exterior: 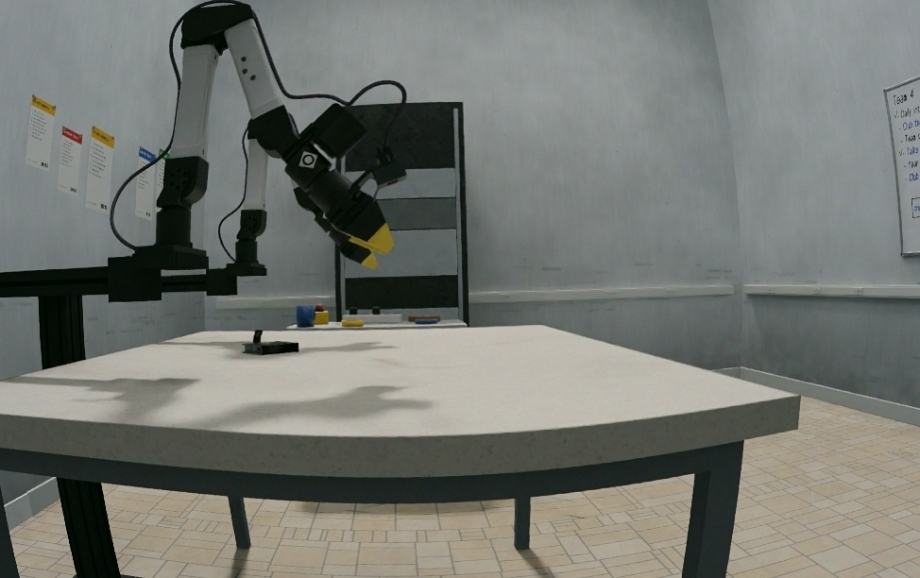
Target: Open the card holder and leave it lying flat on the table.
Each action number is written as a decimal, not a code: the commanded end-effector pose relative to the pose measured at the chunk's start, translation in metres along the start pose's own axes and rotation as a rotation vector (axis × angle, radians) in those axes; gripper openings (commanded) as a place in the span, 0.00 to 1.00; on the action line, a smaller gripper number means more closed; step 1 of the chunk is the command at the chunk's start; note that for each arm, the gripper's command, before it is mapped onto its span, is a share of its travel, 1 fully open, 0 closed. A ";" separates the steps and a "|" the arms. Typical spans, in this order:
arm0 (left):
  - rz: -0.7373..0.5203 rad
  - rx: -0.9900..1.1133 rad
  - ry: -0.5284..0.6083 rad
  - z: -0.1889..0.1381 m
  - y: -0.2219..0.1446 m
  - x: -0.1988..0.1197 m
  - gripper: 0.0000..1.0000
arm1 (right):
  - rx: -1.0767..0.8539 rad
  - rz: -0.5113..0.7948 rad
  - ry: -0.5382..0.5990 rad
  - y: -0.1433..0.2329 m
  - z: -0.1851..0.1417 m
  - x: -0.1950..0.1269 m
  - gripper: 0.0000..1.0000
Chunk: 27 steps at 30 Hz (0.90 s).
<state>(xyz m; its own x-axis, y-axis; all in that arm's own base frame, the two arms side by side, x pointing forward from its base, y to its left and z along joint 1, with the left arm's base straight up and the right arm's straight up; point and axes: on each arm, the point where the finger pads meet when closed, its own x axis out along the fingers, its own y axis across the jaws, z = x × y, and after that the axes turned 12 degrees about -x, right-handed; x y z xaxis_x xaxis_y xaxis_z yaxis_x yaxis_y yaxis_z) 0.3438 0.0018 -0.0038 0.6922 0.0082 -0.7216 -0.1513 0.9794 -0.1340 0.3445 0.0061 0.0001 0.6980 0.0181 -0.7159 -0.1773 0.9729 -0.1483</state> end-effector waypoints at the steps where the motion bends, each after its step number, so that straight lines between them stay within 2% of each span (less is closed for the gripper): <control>1: -0.002 -0.003 -0.024 0.008 -0.001 -0.001 1.00 | -0.003 -0.003 -0.027 -0.002 0.009 -0.001 1.00; 19: -0.007 0.003 -0.022 0.008 -0.002 -0.001 1.00 | -0.012 0.007 -0.019 0.000 0.007 -0.001 1.00; 24: -0.065 0.092 0.010 -0.006 -0.012 -0.007 1.00 | -0.154 0.145 0.006 0.028 0.006 -0.005 1.00; 27: -0.119 0.177 0.035 -0.018 -0.022 -0.013 1.00 | -0.290 0.284 0.015 0.057 0.004 -0.011 1.00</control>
<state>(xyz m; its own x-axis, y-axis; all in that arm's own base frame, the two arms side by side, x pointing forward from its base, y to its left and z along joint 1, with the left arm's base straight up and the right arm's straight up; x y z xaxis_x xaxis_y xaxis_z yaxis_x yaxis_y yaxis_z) 0.3318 -0.0064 -0.0112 0.6739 -0.0360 -0.7379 -0.0698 0.9912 -0.1121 0.3322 0.0279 -0.0092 0.6455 0.1225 -0.7539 -0.3447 0.9275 -0.1445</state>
